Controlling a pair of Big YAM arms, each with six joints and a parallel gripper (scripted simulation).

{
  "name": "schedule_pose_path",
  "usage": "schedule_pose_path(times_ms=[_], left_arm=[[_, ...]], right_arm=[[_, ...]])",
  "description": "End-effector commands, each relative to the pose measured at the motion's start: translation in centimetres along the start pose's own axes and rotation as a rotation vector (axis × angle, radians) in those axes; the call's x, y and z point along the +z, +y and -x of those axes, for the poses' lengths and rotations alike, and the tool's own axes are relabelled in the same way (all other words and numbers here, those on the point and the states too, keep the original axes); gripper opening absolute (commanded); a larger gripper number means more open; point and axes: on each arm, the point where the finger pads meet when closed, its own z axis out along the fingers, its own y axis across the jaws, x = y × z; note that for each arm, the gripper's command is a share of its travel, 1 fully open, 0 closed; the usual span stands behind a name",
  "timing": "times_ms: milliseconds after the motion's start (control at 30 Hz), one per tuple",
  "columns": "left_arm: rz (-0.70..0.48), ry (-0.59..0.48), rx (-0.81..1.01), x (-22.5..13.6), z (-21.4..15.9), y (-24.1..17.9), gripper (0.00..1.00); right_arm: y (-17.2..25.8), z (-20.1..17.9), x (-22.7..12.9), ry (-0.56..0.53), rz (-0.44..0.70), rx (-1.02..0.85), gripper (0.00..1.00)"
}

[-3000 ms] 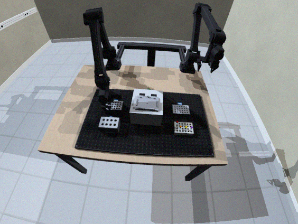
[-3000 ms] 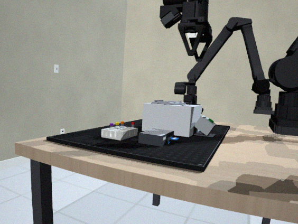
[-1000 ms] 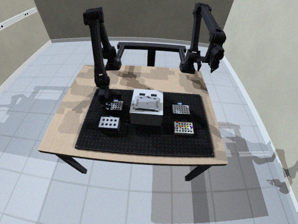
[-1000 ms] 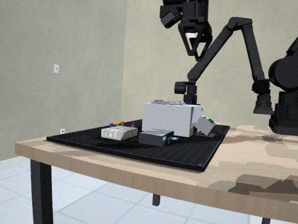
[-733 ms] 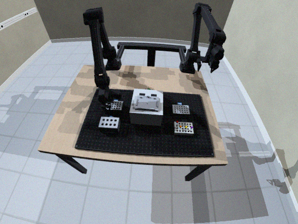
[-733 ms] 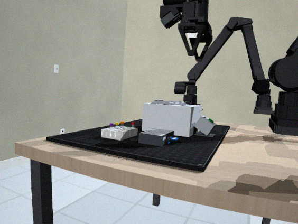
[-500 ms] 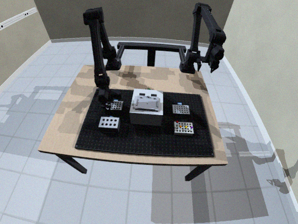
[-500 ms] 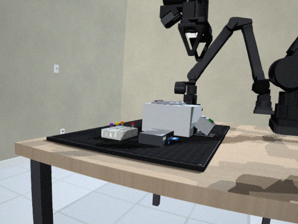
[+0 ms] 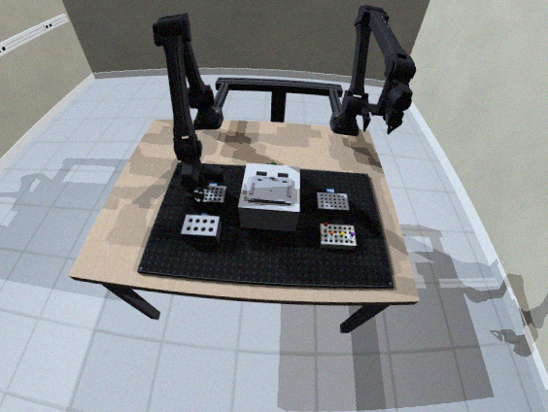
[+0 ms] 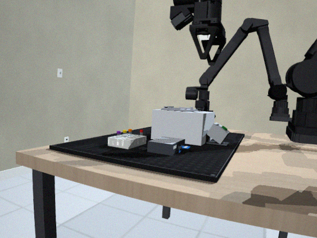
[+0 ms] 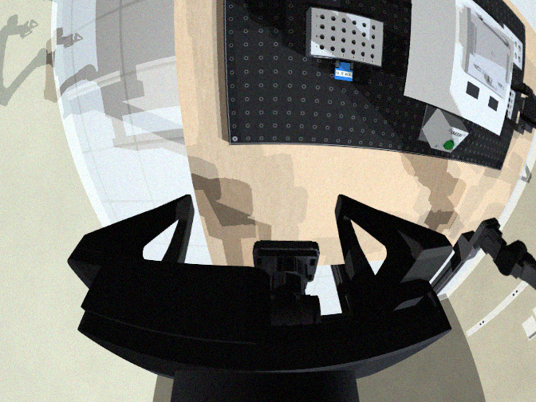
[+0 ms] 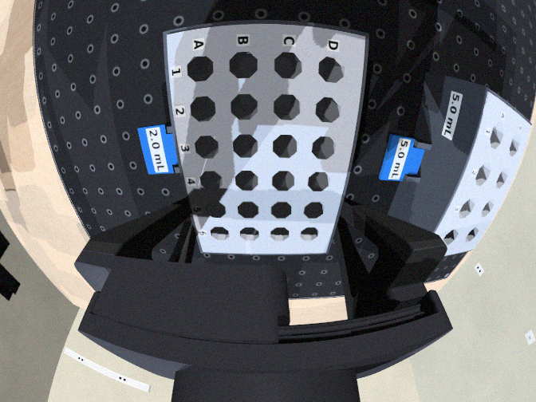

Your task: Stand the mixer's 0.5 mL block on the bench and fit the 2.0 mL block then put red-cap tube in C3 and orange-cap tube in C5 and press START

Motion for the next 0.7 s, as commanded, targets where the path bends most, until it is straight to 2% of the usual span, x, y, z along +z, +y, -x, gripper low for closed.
schedule_pose_path(times_ms=[0,667], left_arm=[[0.001,-0.026,-0.012,-0.9,0.5,0.4,1.0],[0.001,-0.028,-0.013,-0.9,0.5,0.4,1.0]], right_arm=[[-1.3,0.6,-2.4,-0.007,-0.056,-0.021,0.0],[-4.1,1.0,-4.4,-0.016,-0.117,0.002,0.0]])
